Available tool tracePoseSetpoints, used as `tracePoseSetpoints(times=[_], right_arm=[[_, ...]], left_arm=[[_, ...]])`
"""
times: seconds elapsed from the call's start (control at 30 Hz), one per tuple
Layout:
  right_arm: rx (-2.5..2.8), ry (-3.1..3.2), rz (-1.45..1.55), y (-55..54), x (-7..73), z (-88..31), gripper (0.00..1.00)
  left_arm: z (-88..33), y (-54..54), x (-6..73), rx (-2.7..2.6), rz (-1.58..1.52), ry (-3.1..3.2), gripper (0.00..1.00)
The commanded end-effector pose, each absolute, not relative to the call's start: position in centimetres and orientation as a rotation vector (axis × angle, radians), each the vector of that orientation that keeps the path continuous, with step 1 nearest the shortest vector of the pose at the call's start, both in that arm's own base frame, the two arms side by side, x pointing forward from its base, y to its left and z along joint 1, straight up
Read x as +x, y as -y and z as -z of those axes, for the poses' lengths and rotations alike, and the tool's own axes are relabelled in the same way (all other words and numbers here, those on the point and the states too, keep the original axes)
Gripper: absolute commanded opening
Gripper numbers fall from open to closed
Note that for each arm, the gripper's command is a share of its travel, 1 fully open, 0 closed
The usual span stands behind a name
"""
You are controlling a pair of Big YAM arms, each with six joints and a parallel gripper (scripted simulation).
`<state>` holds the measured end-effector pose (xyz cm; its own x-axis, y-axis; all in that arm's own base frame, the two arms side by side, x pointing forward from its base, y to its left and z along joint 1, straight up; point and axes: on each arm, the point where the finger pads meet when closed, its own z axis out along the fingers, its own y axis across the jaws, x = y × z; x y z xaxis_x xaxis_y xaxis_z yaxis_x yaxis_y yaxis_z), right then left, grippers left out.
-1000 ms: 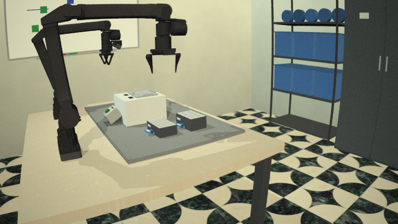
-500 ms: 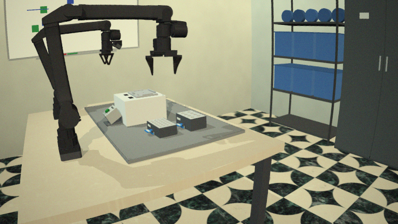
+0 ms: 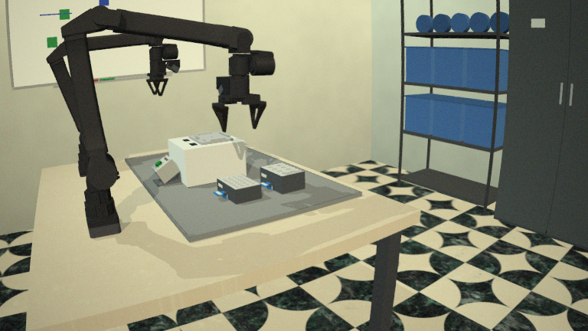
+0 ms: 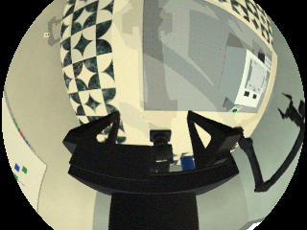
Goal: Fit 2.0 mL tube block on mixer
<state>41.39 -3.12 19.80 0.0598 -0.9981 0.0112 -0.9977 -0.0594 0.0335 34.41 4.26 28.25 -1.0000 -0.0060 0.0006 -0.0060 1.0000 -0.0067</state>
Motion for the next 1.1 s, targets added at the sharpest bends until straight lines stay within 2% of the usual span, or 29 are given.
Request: tracePoseSetpoints(times=[0.0,0.7,1.07], right_arm=[[2.312,2.102,0.007,3.6,42.5,-18.0,1.0],[2.236,2.182,-0.001,3.5,42.3,-8.4,1.0],[2.223,2.199,-0.009,2.9,42.5,-7.3,1.0]], left_arm=[[-30.6,-4.6,36.1,0.018,0.001,3.2,1.0],[-29.2,-4.6,35.3,0.024,-0.007,3.163,1.0],[-27.9,-4.0,34.5,-0.002,-0.015,3.126,1.0]])
